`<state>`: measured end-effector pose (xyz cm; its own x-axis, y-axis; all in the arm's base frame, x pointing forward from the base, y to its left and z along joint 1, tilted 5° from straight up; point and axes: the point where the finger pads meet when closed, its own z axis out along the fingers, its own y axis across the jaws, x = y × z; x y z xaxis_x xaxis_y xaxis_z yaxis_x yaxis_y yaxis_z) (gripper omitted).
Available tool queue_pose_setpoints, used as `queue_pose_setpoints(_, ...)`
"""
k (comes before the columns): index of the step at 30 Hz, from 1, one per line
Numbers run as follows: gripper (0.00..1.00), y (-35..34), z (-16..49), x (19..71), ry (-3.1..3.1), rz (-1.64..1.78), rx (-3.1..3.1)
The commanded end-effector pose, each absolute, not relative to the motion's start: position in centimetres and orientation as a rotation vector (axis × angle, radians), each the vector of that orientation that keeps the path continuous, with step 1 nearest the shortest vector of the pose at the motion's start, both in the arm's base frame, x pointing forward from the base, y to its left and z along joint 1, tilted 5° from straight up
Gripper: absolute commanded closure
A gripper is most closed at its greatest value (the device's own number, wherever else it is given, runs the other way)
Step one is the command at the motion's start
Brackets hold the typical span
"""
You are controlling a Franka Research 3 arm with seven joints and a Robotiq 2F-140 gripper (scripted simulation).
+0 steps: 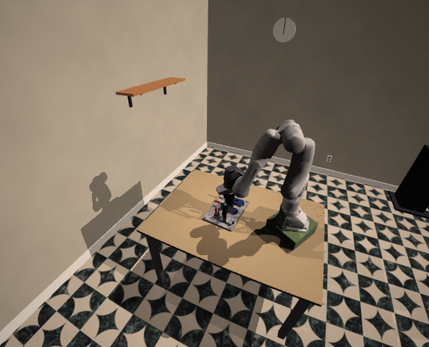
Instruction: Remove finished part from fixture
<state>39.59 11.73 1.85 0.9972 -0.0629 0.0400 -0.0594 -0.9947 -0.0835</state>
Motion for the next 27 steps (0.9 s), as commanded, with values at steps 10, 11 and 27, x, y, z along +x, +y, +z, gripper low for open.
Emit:
queue_pose_setpoints(10, 0.42, 11.72, 1.85, 39.67, 0.102, -0.068, -3.057)
queue_pose_setpoints(11, 0.42, 11.72, 1.85, 39.67, 0.102, -0.068, -3.057)
queue_pose_setpoints(27, 0.42, 11.74, 1.51, 39.70, 0.102, -0.068, -3.057)
